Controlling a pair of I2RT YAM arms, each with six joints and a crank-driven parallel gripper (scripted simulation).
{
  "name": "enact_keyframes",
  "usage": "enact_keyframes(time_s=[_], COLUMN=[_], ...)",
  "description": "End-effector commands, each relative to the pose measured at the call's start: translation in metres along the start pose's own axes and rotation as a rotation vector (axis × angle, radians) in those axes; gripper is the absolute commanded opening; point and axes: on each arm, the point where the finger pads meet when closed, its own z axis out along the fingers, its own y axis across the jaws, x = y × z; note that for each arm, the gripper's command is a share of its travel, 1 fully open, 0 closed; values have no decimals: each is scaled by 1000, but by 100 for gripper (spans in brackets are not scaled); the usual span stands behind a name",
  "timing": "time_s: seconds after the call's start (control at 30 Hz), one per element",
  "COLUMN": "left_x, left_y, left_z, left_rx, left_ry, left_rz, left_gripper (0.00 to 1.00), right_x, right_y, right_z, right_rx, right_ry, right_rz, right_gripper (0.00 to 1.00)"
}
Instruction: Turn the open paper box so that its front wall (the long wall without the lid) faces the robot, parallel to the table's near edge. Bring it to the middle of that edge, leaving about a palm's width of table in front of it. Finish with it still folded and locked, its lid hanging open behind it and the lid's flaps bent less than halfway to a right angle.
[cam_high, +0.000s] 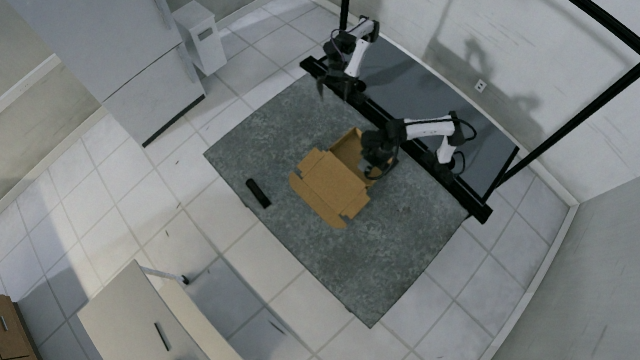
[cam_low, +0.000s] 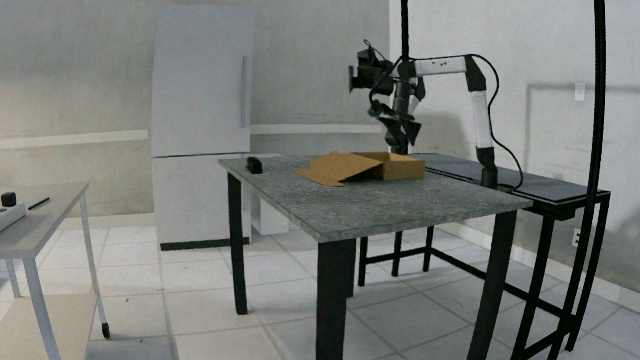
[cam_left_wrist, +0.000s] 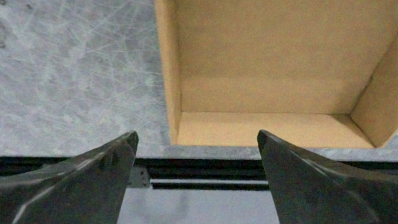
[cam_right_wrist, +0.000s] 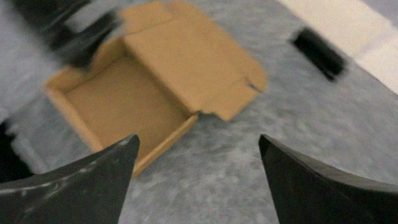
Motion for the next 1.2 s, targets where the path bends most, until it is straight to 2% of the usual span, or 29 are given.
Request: enact_keyframes(time_s=[0.0, 0.1, 0.3, 0.43, 0.77, 1.17], left_x=[-15, -11, 8, 26, 57, 65], left_y=[-10, -22, -47, -64, -84, -87], left_z=[-5, -4, -2, 4, 21, 19], left_rx=[25, 28, 36, 34, 16, 24], left_ry=[-149, -252, -460, -570, -681, -671], left_rz=[-58, -79, -102, -92, -28, 6], left_gripper=[100, 100, 100, 100, 100, 100], right_x=[-25, -32, -37, -35, -25, -30], right_y=[-36, -73, -135, -159, -166, -166], right_z=[12, 8, -13, -25, -27, -30], right_rx=[181, 337, 611, 719, 739, 741], right_ry=[-102, -162, -286, -335, -312, -326], right_rz=[22, 79, 189, 235, 243, 238], right_gripper=[100, 100, 100, 100, 100, 100])
